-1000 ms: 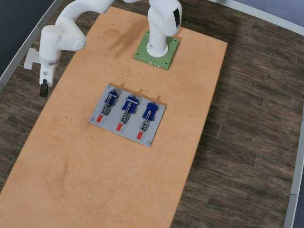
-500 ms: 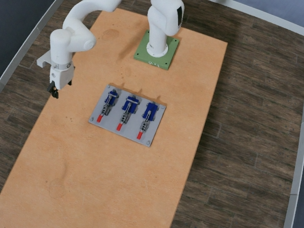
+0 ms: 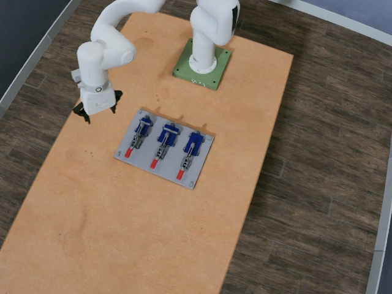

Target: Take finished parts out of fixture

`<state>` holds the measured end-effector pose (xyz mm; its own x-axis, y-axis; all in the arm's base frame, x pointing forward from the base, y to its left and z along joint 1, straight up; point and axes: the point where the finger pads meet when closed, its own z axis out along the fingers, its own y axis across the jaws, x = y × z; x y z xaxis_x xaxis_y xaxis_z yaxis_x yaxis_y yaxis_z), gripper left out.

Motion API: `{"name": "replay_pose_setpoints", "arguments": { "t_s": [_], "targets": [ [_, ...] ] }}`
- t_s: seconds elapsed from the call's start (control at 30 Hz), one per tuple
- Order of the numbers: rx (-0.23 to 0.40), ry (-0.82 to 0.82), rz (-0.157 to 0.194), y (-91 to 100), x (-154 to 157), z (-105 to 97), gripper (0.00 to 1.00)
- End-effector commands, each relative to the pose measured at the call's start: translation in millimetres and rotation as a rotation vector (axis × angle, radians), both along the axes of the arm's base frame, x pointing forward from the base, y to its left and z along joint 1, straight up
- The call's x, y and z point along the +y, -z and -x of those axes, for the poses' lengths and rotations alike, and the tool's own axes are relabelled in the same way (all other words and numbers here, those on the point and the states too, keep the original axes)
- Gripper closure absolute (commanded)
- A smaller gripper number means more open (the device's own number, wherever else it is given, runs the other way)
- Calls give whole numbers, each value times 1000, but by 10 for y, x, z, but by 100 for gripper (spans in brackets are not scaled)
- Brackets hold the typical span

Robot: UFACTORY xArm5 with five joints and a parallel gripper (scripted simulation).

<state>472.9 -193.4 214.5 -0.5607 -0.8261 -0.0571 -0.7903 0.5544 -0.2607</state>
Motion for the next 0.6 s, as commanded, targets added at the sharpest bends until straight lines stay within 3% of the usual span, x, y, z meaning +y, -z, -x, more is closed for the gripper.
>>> {"name": "replay_pose_setpoints", "arguments": {
  "t_s": [0.0, 0.1, 0.17, 0.57],
  "targets": [
    [23, 175, -63, 42, 172, 124, 0],
    [23, 175, -63, 42, 172, 124, 0],
    [47, 301, -103, 87, 298, 228, 0],
    [128, 710, -192, 215, 673, 585, 0]
  ]
}}
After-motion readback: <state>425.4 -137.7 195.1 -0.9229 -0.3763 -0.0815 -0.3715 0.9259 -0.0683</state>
